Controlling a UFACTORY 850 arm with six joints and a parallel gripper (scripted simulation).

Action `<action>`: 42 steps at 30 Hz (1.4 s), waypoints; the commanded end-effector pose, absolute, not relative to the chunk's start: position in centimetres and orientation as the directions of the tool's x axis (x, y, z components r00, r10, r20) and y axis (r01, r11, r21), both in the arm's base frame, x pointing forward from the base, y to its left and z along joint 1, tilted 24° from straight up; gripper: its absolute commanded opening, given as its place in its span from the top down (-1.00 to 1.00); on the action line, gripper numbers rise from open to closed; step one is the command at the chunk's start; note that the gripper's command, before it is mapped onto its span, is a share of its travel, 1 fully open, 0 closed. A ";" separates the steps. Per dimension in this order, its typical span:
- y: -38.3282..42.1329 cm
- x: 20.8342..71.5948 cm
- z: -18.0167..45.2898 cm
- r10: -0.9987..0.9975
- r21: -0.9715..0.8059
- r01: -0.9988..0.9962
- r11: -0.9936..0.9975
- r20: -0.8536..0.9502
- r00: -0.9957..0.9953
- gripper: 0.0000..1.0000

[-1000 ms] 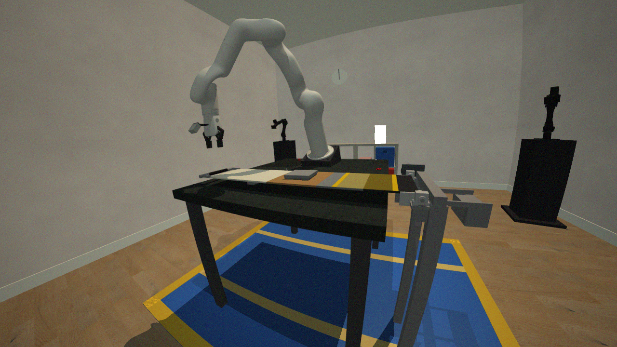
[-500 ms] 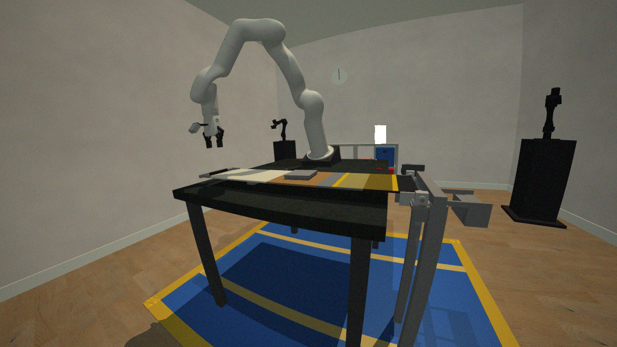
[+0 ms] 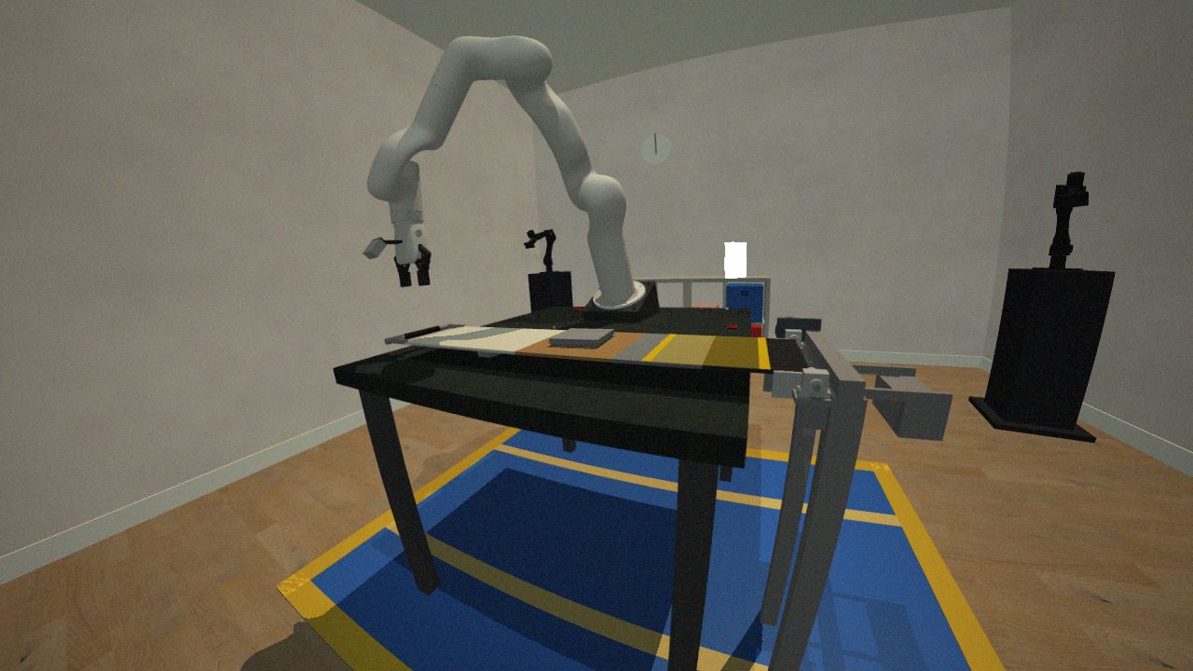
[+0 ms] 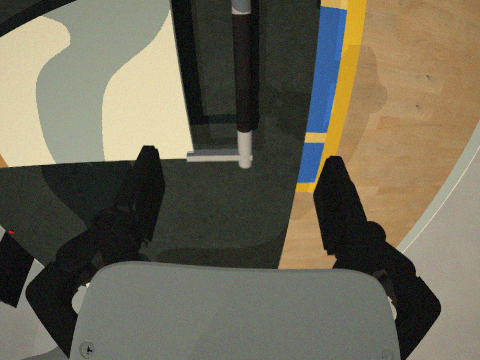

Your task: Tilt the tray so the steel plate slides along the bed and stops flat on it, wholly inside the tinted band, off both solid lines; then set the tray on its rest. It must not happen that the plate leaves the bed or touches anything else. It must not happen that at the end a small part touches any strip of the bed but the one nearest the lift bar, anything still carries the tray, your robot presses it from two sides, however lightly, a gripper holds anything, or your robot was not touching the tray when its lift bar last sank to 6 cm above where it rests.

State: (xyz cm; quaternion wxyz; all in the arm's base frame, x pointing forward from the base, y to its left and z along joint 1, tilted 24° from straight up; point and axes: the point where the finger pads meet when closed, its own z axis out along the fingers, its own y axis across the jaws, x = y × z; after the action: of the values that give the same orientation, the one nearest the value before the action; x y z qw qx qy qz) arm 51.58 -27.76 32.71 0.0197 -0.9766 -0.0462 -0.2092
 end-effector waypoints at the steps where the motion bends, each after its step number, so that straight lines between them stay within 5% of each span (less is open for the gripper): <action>1: -27.8 51.7 32.6 -0.028 -0.062 -0.003 -0.998 0.406 0.914 -1.00; 21: -27.8 51.9 32.2 -0.348 -0.190 -0.297 -0.936 0.364 0.864 -1.00; 42: -27.7 52.3 31.3 -0.789 -0.355 -0.707 -0.612 0.209 0.578 -1.00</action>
State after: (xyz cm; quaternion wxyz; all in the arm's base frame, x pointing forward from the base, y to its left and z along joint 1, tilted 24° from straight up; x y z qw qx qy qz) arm 52.21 -27.68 31.36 0.1116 -0.9000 0.3794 -0.1830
